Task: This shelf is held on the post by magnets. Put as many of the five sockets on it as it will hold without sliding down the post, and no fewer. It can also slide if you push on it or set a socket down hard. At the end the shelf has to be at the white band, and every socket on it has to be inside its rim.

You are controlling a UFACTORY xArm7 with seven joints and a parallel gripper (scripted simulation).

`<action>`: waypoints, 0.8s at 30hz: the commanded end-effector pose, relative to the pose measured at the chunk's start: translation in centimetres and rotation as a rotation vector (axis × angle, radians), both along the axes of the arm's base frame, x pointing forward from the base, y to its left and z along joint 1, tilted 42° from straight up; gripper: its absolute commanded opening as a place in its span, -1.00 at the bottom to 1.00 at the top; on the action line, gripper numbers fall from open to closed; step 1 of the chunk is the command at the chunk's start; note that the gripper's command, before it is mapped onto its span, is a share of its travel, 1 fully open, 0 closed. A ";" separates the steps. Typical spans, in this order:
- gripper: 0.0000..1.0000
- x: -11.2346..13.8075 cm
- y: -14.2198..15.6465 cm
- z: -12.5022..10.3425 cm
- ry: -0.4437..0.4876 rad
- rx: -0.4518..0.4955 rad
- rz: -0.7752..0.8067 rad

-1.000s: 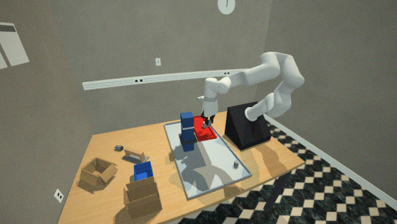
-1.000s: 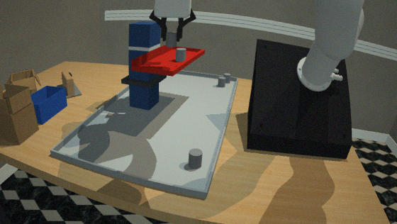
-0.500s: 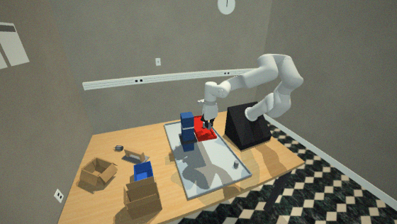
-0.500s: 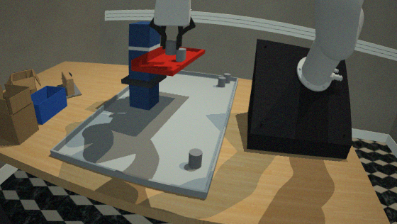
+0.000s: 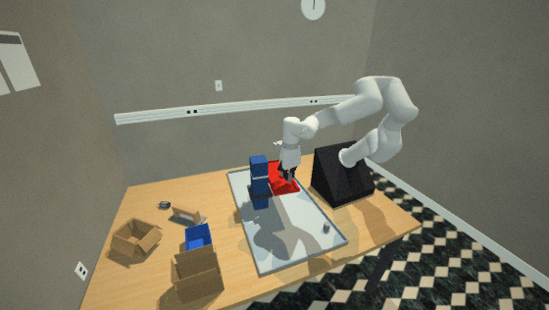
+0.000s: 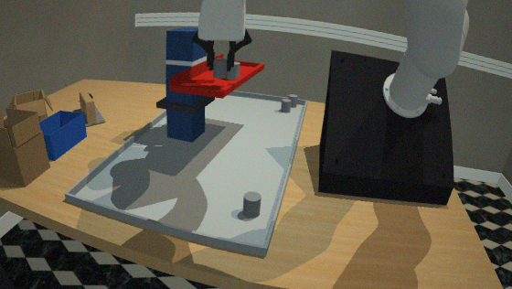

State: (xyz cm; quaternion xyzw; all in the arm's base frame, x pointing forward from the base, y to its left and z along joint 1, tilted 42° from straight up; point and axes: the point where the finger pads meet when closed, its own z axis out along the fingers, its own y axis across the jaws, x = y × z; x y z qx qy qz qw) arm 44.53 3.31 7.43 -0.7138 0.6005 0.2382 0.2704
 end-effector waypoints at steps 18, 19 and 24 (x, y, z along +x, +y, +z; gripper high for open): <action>-1.00 0.1 0.1 -0.3 -0.003 -0.002 -0.004; -1.00 0.1 0.1 -0.3 -0.003 -0.002 -0.004; -1.00 0.1 0.2 -0.3 -0.003 -0.002 -0.004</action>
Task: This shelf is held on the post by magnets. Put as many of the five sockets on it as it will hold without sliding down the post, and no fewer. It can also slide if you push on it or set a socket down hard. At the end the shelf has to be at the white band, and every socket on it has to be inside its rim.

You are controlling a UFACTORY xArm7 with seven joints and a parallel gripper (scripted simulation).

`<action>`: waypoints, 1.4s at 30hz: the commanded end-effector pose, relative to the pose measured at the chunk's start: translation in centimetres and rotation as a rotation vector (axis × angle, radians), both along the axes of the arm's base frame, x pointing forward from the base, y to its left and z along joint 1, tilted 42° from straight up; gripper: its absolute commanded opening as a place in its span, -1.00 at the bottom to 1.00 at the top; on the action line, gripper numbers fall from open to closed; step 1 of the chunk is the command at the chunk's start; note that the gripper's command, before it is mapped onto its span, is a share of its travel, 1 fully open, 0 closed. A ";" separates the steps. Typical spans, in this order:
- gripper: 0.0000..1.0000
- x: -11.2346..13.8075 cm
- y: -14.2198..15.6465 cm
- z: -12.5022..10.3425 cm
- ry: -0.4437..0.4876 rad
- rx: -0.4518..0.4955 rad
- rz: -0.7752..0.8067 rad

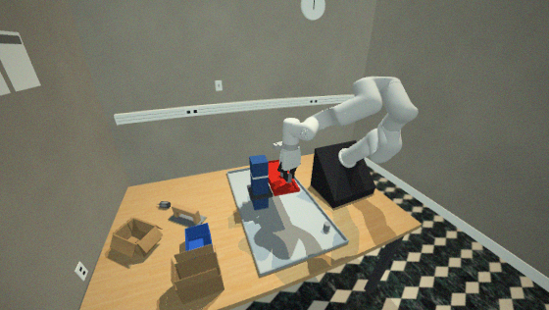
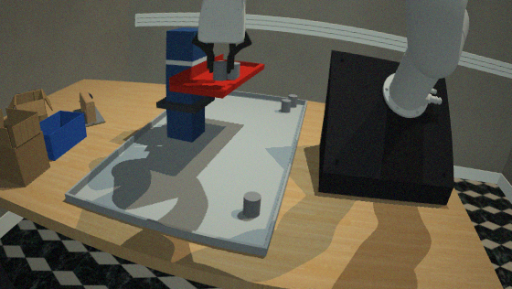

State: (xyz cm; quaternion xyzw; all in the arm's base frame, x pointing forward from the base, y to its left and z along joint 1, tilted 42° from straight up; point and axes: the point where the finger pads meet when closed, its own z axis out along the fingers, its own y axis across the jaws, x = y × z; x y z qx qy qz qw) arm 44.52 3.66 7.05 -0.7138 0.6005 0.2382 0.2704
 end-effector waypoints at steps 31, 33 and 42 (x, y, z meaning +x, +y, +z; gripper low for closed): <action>-1.00 0.1 0.2 -0.3 -0.003 -0.002 -0.004; -1.00 0.1 0.2 -0.4 -0.003 -0.002 -0.004; -1.00 0.1 0.4 -0.6 -0.003 -0.002 -0.004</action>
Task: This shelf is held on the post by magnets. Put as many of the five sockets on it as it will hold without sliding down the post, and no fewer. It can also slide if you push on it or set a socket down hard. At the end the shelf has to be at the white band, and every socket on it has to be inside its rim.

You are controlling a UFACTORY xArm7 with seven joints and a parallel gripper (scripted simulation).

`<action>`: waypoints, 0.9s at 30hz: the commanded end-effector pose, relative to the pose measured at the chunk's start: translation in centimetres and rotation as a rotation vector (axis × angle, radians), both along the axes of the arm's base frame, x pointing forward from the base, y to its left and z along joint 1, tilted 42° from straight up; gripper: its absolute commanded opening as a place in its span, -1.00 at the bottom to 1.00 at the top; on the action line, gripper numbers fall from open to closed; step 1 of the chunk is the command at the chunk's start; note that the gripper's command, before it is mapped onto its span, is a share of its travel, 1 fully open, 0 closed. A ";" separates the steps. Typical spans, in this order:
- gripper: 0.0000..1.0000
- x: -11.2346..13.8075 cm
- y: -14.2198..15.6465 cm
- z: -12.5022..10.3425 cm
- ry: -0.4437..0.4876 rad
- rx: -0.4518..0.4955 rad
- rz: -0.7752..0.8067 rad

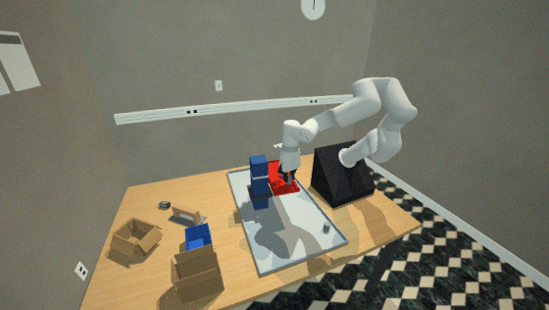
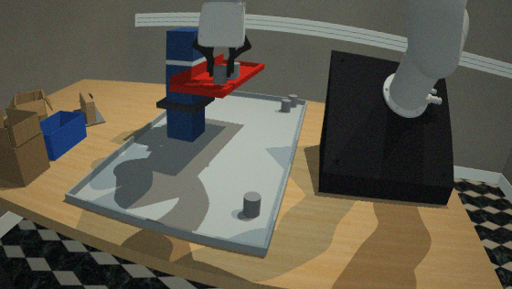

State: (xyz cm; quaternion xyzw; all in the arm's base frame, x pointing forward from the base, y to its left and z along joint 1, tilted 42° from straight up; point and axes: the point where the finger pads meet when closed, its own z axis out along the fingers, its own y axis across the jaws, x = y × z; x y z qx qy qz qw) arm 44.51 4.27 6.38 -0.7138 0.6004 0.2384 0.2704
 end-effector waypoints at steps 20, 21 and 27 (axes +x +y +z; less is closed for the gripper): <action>-1.00 0.2 0.1 -0.2 -0.004 -0.002 -0.004; -1.00 0.2 0.1 -0.2 -0.004 -0.002 -0.004; -1.00 0.2 0.2 -0.3 -0.004 -0.002 -0.004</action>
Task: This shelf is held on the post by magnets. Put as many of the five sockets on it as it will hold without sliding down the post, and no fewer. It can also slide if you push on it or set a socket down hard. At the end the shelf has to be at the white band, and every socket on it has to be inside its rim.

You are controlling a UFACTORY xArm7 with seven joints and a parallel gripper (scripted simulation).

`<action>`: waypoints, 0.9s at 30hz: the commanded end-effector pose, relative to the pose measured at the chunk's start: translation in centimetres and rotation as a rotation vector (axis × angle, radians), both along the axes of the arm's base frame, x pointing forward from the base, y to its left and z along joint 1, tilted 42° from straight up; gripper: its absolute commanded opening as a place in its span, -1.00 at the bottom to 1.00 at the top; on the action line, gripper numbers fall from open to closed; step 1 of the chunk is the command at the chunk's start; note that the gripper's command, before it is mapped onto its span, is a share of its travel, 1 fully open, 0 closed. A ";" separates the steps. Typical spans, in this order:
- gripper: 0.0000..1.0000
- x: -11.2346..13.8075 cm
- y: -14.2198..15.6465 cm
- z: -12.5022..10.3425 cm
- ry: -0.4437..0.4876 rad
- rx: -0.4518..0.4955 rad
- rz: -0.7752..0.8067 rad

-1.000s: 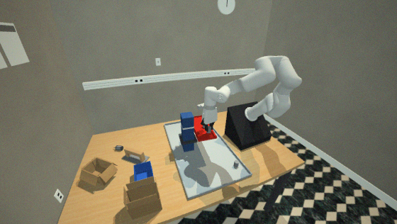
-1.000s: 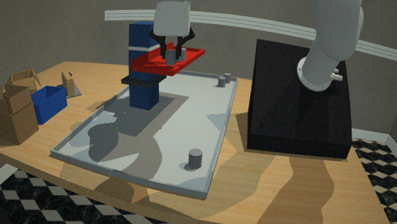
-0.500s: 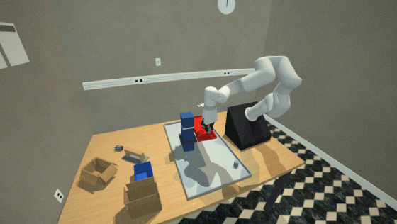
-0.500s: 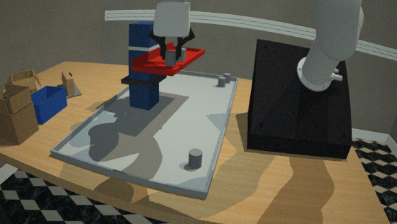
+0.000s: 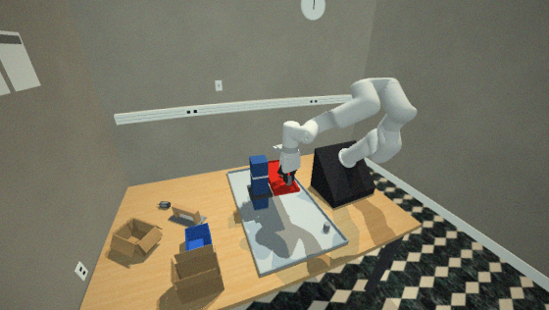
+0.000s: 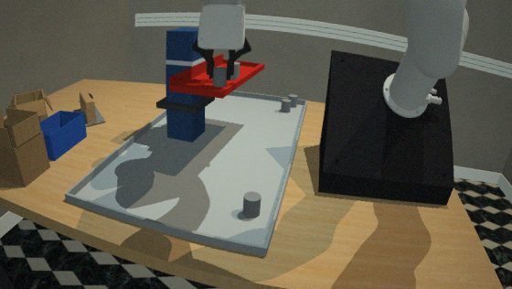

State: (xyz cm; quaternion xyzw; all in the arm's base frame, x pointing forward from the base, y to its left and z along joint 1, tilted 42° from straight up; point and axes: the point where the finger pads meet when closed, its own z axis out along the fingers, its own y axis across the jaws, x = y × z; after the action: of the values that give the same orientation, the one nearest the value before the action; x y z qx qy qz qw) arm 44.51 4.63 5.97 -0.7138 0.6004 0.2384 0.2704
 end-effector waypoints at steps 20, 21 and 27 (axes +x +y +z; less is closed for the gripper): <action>-1.00 0.1 -0.1 -0.1 -0.003 -0.002 -0.004; -1.00 0.1 0.0 -0.1 -0.003 -0.002 -0.004; -1.00 0.2 0.0 -0.1 -0.003 -0.002 -0.004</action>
State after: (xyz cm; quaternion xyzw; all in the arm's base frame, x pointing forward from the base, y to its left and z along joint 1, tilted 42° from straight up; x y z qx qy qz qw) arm 44.53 4.79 5.78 -0.7138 0.6005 0.2381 0.2705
